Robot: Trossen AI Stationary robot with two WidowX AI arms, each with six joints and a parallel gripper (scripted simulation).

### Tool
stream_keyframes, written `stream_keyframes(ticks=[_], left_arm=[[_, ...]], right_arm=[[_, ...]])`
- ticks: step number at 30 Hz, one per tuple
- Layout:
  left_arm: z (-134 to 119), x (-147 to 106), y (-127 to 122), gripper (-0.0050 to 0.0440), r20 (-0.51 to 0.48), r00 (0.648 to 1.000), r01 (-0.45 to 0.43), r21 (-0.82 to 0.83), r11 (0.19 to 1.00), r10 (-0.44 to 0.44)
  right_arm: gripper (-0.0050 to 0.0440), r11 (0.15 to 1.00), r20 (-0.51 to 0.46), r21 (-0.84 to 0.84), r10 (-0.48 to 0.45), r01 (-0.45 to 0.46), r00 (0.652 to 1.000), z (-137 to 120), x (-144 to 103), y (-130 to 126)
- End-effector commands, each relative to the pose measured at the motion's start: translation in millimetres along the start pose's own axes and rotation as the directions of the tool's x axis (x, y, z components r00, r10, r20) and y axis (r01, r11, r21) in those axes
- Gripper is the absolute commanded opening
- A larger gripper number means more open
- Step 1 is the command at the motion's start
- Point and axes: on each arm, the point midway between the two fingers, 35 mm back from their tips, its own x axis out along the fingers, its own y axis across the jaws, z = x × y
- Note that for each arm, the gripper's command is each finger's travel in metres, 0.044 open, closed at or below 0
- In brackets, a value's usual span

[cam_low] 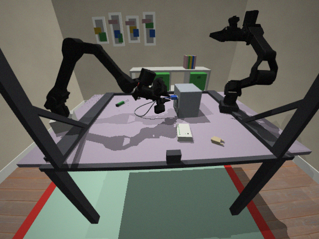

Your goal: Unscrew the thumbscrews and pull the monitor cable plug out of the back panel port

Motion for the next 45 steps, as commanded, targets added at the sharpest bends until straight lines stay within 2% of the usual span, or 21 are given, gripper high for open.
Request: stream_keyframes(ticks=[1,11,22,25,28,30,32,36,43,45], left_arm=[[11,-4,11,0.0192,0.023,1.000,-0.014,-0.019,1.000,0.015],[11,-4,11,0.0432,0.023,1.000,-0.014,-0.019,1.000,0.015],[11,-3,11,0.0440,0.024,1.000,-0.018,-0.013,1.000,0.018],[12,-1,9,0.0440,0.041,0.997,-0.072,0.065,0.995,0.070],[13,2,6,0.0440,0.067,0.984,-0.174,0.202,0.964,0.163],[13,2,6,0.0440,0.067,0.984,-0.174,0.202,0.964,0.163],[11,2,3,0.0440,0.082,0.969,-0.249,0.304,0.920,0.235],[8,-1,0,0.0440,0.095,0.943,-0.328,0.413,0.850,0.319],[7,-2,-1,0.0440,0.096,0.937,-0.343,0.434,0.833,0.335],[7,-2,-1,0.0392,0.096,0.937,-0.343,0.434,0.833,0.335]], right_arm=[[0.0440,1.000,0.001,-0.006,0.001,-0.001,1.000,3,0,1],[0.0440,1.000,0.001,-0.006,0.001,-0.001,1.000,3,0,1],[0.0440,1.000,0.001,-0.006,0.001,-0.001,1.000,3,0,1],[0.0440,1.000,0.001,-0.006,0.001,-0.001,1.000,3,0,1],[0.0440,1.000,0.001,-0.006,0.001,-0.001,1.000,3,0,1],[0.0440,1.000,0.001,-0.006,0.001,-0.001,1.000,3,0,1],[0.0440,1.000,0.001,-0.006,0.001,-0.001,1.000,3,0,1],[0.0440,1.000,0.001,-0.006,0.001,-0.001,1.000,3,0,1],[0.0440,1.000,0.001,-0.006,0.001,-0.001,1.000,3,0,1],[0.0440,1.000,0.001,-0.006,0.001,-0.001,1.000,3,0,1]])
